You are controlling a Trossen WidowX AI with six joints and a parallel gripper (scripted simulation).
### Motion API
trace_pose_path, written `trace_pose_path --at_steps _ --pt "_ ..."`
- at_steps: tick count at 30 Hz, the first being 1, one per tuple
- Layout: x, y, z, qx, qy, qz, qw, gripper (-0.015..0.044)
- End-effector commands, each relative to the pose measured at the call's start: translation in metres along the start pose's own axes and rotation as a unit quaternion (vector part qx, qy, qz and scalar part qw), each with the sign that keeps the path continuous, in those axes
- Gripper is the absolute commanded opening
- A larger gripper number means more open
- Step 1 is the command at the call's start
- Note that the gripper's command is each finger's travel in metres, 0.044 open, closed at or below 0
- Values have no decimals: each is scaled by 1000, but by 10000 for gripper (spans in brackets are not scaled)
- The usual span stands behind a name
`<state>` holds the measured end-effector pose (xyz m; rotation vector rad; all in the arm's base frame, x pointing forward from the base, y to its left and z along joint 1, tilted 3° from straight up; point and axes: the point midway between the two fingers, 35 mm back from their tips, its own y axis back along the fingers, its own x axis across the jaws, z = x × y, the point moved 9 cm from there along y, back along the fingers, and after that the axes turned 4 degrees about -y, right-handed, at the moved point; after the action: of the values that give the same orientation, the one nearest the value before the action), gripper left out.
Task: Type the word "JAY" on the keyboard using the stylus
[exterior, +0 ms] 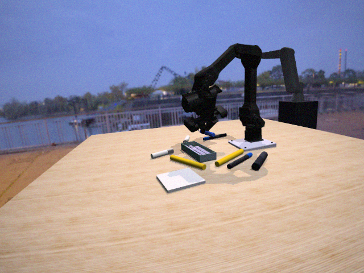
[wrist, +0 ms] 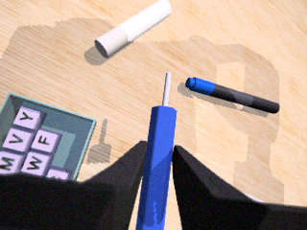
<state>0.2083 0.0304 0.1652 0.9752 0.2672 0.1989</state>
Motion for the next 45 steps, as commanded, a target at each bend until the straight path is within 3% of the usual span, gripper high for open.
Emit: trace_pose_path --at_steps 1,11,22,45 --pt "3 3 -2 -18 89 10 996 0" --pt "8 9 -7 -55 272 23 961 0" --pt "12 16 -13 -101 459 22 883 0" --pt "21 33 -27 -191 768 -29 611 0"
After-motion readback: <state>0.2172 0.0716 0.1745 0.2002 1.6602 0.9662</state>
